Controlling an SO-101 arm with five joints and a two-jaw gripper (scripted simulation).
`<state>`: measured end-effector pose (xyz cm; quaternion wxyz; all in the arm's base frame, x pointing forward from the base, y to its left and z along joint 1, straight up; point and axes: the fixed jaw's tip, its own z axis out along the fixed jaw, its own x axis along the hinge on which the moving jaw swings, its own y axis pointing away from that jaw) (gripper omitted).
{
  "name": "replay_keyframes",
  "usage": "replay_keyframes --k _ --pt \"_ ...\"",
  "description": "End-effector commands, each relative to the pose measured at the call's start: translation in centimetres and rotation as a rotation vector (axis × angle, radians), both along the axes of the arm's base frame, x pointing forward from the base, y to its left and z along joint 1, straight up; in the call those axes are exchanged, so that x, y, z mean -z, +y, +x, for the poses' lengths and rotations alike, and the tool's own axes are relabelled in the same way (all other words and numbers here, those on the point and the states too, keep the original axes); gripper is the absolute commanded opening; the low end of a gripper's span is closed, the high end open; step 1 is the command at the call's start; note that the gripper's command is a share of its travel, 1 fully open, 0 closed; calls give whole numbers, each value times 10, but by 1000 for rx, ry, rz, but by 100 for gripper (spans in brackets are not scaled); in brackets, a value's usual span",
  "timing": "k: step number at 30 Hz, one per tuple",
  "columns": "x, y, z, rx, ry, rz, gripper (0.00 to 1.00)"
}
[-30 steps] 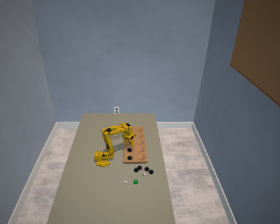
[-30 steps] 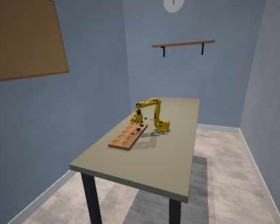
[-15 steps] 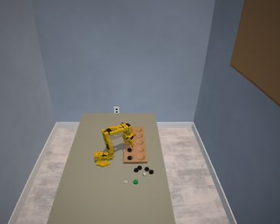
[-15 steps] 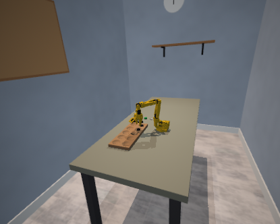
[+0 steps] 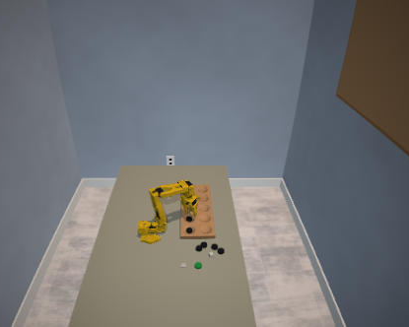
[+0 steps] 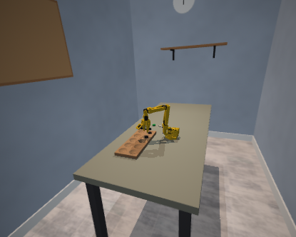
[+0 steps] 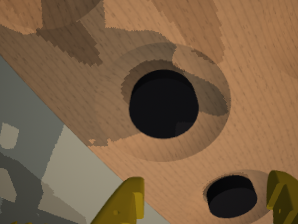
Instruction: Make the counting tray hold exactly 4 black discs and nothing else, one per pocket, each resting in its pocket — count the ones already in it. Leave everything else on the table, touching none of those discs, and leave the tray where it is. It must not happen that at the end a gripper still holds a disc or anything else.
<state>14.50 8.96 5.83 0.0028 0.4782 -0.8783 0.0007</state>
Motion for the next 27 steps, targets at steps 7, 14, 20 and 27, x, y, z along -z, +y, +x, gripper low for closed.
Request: replay_keyframes --k 7,14,20,27 --pt "-8 -9 16 19 -53 27 24" --pt "-8 -25 26 42 -55 22 24" --pt "-7 -41 34 64 -57 18 24" --pt "-6 -57 40 85 -58 14 24"
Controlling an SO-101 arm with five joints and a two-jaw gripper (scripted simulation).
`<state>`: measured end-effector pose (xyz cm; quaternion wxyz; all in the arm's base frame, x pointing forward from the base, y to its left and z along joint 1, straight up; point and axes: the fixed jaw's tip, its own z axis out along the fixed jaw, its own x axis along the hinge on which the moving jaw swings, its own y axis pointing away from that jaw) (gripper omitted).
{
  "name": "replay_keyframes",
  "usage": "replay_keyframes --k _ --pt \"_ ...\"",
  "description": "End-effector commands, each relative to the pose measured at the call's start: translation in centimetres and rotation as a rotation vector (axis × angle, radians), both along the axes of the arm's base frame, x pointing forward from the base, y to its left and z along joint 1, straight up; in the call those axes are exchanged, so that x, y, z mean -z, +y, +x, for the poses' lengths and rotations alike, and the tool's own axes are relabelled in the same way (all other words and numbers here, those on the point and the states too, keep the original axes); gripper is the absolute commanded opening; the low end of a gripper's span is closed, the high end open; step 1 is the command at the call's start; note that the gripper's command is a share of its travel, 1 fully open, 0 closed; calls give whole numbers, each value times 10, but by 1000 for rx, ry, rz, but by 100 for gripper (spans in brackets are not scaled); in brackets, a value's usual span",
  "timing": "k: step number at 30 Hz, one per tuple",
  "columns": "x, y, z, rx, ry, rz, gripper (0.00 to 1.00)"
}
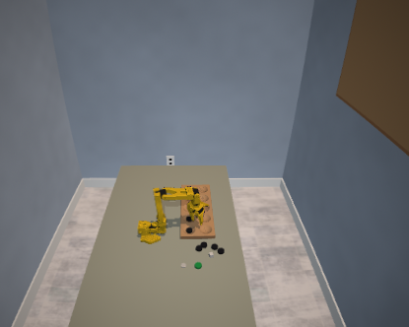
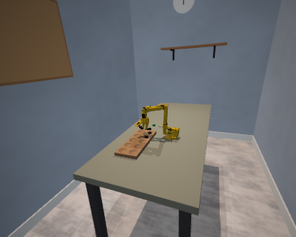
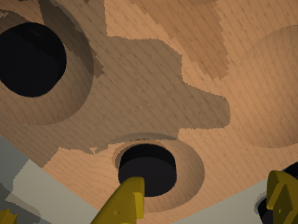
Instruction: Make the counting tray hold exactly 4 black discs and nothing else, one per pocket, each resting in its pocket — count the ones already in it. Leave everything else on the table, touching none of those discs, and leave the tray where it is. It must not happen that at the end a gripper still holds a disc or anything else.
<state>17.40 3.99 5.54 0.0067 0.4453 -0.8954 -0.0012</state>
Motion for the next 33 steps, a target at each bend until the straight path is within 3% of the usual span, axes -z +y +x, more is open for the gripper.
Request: replay_keyframes --k 1,25,33 --pt "-9 -10 12 15 -67 11 24" --pt "-4 -80 20 97 -67 -6 24" --pt "-3 -93 18 112 -66 -9 24"
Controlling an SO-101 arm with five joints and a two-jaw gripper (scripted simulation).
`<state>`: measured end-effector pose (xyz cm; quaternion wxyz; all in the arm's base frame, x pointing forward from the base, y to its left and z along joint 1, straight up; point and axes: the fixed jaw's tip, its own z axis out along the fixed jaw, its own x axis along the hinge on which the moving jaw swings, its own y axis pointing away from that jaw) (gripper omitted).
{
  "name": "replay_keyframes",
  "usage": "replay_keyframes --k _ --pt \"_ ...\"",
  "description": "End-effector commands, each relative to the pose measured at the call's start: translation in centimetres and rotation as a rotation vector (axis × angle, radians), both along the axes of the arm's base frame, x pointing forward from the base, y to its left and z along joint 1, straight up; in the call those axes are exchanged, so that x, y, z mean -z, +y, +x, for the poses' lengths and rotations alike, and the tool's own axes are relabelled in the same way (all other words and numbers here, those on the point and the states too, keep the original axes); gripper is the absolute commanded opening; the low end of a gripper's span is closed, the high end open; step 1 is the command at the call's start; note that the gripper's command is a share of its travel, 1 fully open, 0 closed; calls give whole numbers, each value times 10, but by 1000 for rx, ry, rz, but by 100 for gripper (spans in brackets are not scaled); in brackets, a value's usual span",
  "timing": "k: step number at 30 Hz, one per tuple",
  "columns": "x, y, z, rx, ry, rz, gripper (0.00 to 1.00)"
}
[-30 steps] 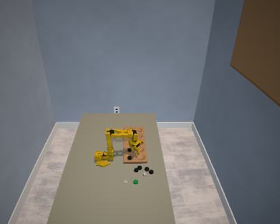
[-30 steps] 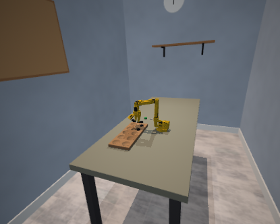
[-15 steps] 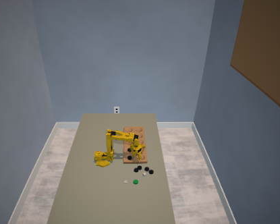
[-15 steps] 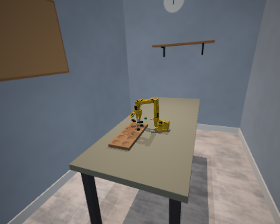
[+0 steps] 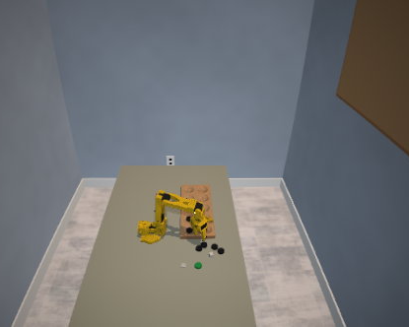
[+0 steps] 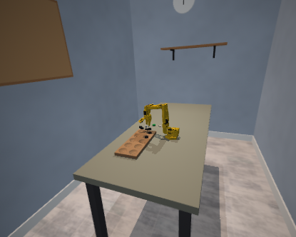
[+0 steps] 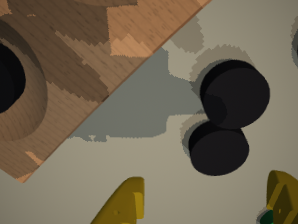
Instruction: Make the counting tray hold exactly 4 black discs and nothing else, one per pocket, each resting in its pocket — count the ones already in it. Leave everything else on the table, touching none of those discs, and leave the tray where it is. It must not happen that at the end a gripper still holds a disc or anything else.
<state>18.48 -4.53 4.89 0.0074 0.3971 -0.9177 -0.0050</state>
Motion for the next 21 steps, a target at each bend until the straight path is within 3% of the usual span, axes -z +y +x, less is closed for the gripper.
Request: replay_keyframes --k 1,21 --pt "-10 -10 7 8 -69 -19 24" --pt "-8 -27 4 27 -68 -23 24"
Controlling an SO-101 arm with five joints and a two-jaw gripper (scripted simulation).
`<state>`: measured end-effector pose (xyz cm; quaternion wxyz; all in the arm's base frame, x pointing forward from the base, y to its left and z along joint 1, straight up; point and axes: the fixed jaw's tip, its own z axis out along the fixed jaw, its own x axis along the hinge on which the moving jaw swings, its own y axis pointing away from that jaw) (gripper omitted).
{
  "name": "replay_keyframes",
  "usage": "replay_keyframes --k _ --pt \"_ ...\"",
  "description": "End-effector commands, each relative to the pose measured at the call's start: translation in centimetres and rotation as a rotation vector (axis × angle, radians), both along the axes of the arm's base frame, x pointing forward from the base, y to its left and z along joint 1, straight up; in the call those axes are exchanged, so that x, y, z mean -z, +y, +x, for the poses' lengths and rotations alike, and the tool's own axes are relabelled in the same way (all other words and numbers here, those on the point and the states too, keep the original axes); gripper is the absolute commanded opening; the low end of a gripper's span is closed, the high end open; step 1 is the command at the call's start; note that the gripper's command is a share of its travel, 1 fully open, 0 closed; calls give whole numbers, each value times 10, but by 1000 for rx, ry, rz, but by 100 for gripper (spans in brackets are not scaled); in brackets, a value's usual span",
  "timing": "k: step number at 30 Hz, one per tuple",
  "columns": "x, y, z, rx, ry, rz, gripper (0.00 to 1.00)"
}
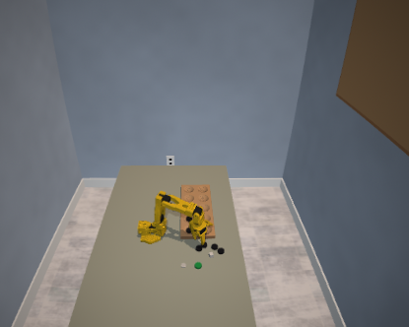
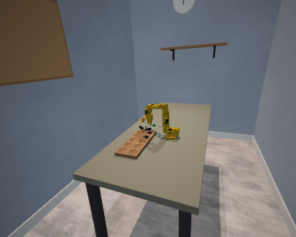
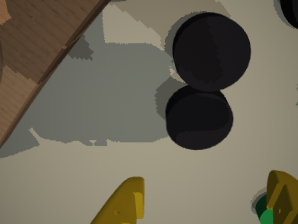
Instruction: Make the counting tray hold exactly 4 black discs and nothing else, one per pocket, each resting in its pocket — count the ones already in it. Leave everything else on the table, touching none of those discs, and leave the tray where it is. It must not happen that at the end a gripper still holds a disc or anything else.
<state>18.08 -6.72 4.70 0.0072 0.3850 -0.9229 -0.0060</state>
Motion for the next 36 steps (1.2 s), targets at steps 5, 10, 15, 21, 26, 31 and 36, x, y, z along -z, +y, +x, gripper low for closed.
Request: replay_keyframes --k 5,10,15,21,26,31,36 --pt "-10 -5 8 1 -68 -26 24" --pt "-13 -8 9 5 -82 -31 24" --pt "-13 -8 9 5 -82 -31 24" --pt "-11 -8 9 5 -82 -31 24" --pt "-5 -8 10 5 -82 -31 24" --pt "10 -8 11 5 -82 -31 24" --pt "13 -8 11 5 -82 -31 24"
